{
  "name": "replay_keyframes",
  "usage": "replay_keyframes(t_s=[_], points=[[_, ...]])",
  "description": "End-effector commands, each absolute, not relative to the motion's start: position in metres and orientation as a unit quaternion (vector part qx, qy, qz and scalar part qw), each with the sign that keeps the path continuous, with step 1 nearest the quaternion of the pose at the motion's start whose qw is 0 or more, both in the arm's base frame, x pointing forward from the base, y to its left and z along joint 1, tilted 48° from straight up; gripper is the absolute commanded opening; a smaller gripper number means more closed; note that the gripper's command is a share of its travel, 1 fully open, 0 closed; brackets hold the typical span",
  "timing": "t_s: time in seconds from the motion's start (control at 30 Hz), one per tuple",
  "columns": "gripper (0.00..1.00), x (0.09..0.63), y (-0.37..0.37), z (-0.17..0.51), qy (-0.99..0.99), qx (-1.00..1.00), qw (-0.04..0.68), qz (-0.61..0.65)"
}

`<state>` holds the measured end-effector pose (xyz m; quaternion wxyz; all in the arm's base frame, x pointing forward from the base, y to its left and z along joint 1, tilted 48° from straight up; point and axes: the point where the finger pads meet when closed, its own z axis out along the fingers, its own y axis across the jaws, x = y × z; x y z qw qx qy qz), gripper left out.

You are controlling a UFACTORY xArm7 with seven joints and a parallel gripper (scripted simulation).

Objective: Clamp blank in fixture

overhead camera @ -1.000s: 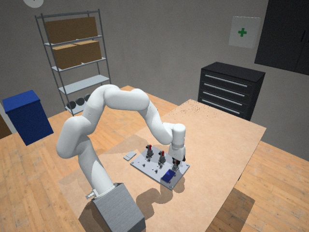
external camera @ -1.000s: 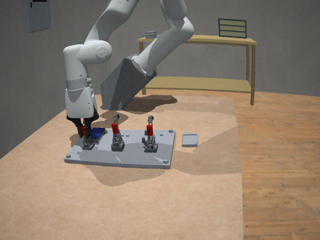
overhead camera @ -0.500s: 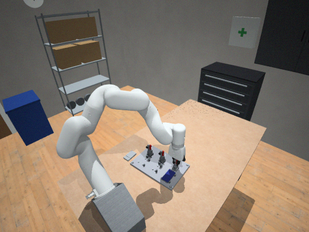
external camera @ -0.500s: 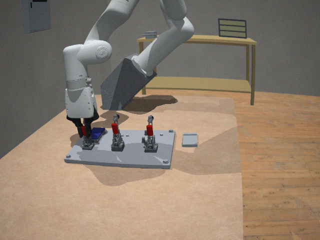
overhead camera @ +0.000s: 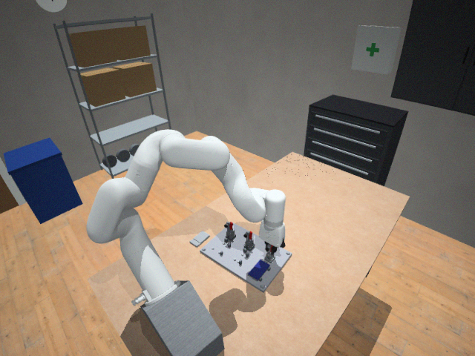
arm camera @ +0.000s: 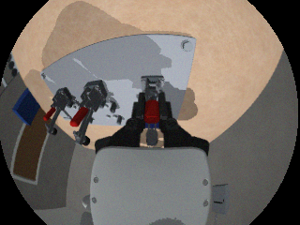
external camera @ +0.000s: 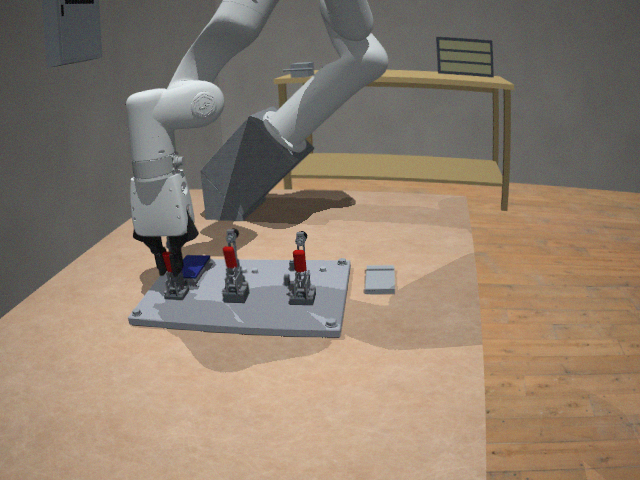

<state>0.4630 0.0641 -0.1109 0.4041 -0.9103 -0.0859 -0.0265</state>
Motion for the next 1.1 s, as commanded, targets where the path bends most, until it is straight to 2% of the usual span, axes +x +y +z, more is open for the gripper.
replay_keyframes(t_s=[0.0,1.07], points=[[0.00,0.466,0.062,-0.111,-0.085,-0.911,0.402,-0.029],[0.00,0.478,0.064,-0.109,-0.085,-0.911,0.402,-0.029]])
